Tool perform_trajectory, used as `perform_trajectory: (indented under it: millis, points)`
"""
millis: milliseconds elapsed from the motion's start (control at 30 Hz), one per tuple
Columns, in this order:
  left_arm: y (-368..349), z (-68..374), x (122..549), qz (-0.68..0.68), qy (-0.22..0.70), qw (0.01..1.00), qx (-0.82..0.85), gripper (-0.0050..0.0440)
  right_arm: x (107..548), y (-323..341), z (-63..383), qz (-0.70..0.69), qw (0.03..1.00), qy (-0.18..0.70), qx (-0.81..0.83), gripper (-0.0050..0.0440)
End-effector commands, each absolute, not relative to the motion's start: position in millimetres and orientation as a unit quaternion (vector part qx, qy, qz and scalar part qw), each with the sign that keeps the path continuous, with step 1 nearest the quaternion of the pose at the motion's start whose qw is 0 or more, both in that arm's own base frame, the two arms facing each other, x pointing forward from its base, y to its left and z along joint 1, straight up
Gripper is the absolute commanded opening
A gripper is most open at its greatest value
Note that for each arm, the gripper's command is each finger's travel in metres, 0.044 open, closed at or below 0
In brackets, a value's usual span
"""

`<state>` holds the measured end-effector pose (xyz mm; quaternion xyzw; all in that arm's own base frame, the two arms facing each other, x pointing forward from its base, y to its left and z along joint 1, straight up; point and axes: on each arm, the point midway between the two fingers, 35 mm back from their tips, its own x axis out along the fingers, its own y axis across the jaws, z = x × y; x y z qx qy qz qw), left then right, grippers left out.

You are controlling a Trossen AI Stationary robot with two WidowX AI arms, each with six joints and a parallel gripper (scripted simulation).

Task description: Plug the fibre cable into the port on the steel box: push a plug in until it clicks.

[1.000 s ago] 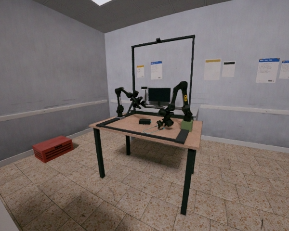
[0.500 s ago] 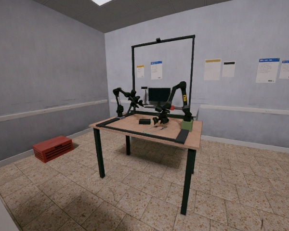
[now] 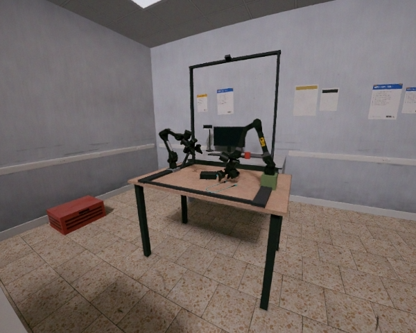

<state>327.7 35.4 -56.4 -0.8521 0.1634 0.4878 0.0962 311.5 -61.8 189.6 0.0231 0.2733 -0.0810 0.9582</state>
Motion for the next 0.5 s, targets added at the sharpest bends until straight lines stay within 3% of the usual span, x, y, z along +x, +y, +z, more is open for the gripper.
perform_trajectory:
  millis: [0,333,467]
  points:
    - [36.2,-55.4,334.0,0.486,0.158,0.096,-0.854,0.044,308.3,-59.6,194.7,-0.077,0.961,0.266,0.021,0.044]
    - [36.2,-54.1,332.0,0.484,0.159,0.096,-0.855,0.044,311.0,-61.0,197.2,-0.08,0.961,0.265,0.021,0.044]
    - [27.5,-54.1,338.6,0.473,0.184,0.123,-0.853,0.0344,311.0,-61.0,197.2,-0.08,0.961,0.265,0.021,0.044]
